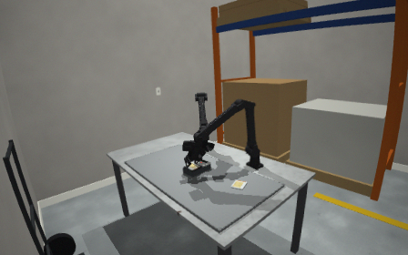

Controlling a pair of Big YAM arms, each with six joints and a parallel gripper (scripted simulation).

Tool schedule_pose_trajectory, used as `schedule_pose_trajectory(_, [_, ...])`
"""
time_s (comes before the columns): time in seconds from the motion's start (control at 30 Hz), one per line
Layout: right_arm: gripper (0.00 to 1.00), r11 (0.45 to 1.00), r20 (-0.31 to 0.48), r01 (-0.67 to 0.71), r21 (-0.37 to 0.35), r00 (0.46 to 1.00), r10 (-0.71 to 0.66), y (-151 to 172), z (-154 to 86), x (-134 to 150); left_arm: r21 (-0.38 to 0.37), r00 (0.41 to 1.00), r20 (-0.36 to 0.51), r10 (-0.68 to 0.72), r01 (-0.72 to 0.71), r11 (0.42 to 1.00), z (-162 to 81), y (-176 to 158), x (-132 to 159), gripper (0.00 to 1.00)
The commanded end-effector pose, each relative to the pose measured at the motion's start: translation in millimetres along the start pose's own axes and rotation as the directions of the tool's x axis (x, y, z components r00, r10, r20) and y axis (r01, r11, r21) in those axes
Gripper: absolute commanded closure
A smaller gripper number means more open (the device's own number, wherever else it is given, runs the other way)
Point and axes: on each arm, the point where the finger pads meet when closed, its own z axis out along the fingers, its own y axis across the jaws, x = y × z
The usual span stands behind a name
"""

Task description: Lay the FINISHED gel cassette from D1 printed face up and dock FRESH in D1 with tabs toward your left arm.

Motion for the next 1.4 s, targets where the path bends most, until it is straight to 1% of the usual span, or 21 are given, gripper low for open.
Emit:
schedule_pose_trajectory(0.0, [1.0,0.993,-0.1,0.044,-0.113,0.993,-0.056,50.1,38.7,35.9,0.009,0.999,-0.025,-0.033,0.034,0.999,3.3,9.0,1.2,1.0])
schedule_pose_trajectory(1.37, [1.0,0.993,-0.1,0.044,-0.113,0.993,-0.056,50.1,38.7,35.9,0.008,0.995,-0.094,-0.031,0.032,0.999,7.5,10.5,2.9,1.0])
